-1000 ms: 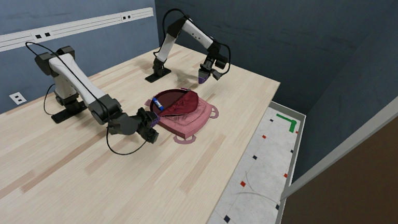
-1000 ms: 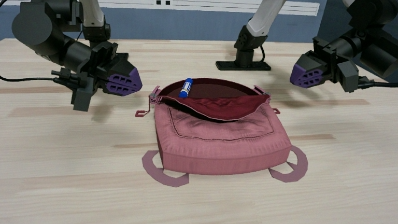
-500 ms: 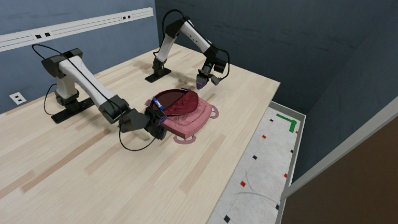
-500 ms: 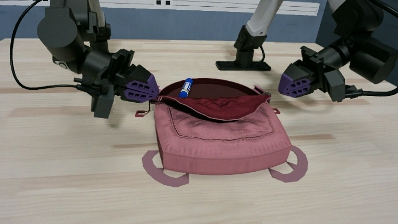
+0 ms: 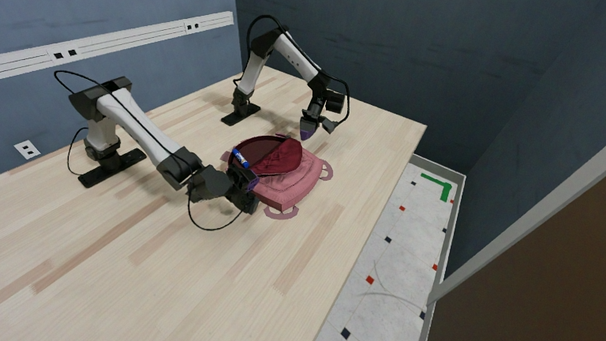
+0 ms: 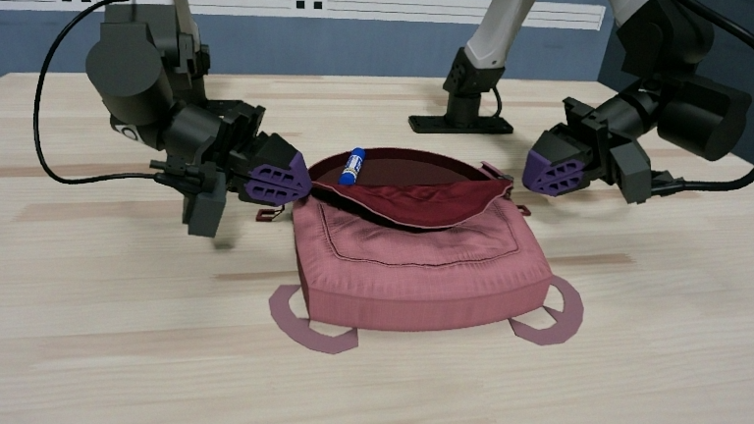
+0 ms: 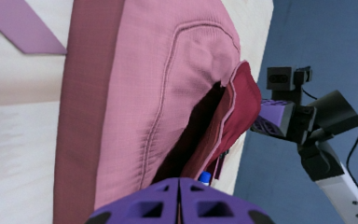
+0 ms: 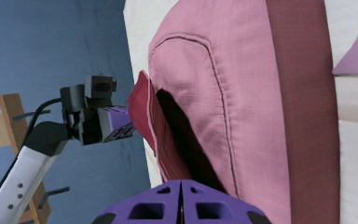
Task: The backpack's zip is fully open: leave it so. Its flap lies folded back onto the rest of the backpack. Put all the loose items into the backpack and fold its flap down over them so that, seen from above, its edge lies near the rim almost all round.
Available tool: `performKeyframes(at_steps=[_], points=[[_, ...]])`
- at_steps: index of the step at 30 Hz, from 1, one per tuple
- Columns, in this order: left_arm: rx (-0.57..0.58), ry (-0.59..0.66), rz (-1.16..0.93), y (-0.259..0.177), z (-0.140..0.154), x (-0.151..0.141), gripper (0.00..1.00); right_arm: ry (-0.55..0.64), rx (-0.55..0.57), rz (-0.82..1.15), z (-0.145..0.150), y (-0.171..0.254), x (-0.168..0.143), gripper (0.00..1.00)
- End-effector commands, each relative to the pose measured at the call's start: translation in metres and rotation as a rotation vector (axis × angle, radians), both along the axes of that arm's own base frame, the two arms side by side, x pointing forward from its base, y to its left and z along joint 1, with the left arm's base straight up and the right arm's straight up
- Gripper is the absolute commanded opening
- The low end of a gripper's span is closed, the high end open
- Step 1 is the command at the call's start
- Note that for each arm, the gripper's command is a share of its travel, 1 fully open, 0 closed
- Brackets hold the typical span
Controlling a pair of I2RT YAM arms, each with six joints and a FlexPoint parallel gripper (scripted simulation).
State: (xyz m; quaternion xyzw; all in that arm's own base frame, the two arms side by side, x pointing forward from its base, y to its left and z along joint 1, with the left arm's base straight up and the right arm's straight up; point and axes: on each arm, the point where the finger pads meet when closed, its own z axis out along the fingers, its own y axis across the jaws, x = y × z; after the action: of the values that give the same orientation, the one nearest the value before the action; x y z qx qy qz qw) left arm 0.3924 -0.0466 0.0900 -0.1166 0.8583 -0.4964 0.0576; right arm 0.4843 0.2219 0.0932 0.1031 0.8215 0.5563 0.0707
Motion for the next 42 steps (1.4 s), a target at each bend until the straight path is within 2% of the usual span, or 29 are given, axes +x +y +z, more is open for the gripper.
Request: performKeyframes(at_steps=[1, 11, 12, 15, 42], points=[[0.005, -0.032, 0.002, -0.001, 0.007, 0.006, 0.0, -0.017, 0.001, -0.005, 0.008, 0.001, 0.004, 0.0], [0.005, -0.032, 0.002, -0.002, 0.007, 0.006, 0.0, -0.017, 0.001, -0.005, 0.008, 0.0, 0.004, 0.0], [0.006, -0.048, -0.002, -0.006, 0.012, 0.003, 0.0, 0.013, -0.007, -0.015, -0.004, 0.0, 0.007, 0.0], [0.01, -0.063, -0.001, -0.006, 0.015, 0.007, 0.0, 0.006, -0.006, -0.01, -0.003, 0.003, 0.008, 0.0], [0.015, -0.047, 0.0, -0.027, -0.002, 0.01, 0.0, -0.01, -0.002, -0.007, -0.011, 0.028, 0.014, 0.0]])
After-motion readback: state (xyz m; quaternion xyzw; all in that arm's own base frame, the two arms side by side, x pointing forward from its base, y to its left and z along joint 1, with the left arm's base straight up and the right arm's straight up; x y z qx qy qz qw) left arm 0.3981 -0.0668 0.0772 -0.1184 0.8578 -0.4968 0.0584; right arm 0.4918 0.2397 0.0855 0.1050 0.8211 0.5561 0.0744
